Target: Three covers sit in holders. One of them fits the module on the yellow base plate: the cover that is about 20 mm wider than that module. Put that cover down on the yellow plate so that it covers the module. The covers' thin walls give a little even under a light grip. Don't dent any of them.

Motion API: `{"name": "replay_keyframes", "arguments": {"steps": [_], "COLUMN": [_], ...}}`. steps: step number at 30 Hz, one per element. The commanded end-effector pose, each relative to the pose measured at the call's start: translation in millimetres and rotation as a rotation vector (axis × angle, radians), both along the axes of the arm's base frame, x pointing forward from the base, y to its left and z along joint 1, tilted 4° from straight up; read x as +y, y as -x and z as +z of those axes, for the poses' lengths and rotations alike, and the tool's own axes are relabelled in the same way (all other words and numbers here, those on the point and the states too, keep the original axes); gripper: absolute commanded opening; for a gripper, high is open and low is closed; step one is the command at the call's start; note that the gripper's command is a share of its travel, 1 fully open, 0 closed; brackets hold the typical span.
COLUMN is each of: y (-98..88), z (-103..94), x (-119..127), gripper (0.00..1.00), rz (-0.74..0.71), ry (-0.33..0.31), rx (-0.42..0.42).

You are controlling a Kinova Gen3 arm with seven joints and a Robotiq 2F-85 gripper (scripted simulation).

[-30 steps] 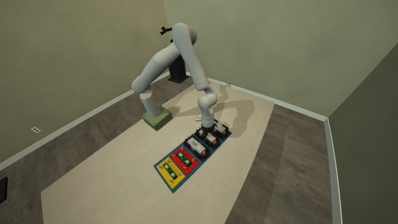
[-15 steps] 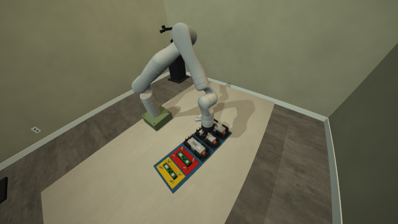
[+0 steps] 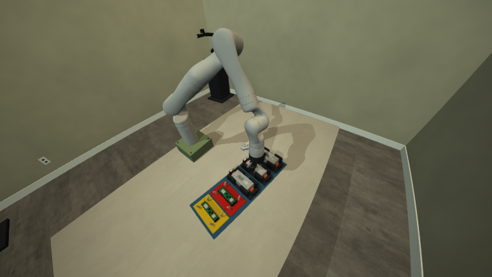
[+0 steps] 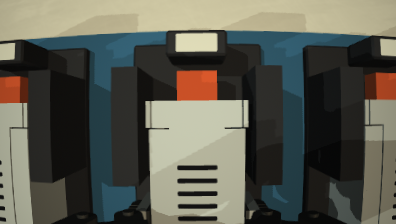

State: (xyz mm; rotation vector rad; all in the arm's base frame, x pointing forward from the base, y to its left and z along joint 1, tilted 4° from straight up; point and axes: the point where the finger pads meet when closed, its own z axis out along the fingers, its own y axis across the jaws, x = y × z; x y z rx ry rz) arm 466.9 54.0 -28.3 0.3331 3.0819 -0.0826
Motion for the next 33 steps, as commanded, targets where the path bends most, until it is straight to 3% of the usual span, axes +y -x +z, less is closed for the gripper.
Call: {"name": "replay_keyframes", "arguments": {"steps": [1, 4, 14, 21, 33], "y": [-0.5, -0.5, 0.6, 0.6, 1.7], "z": [0.6, 0.6, 30.5, 30.5, 60.4], "x": [0, 0, 2, 2, 4], "gripper": [0.00, 0.00, 0.00, 0.00, 0.00], "rz": [0.000, 0.000, 0.000, 0.000, 0.000], "ry": [0.000, 0.000, 0.000, 0.000, 0.000], "rx": [-0.001, -0.001, -0.001, -0.001, -0.001]}}
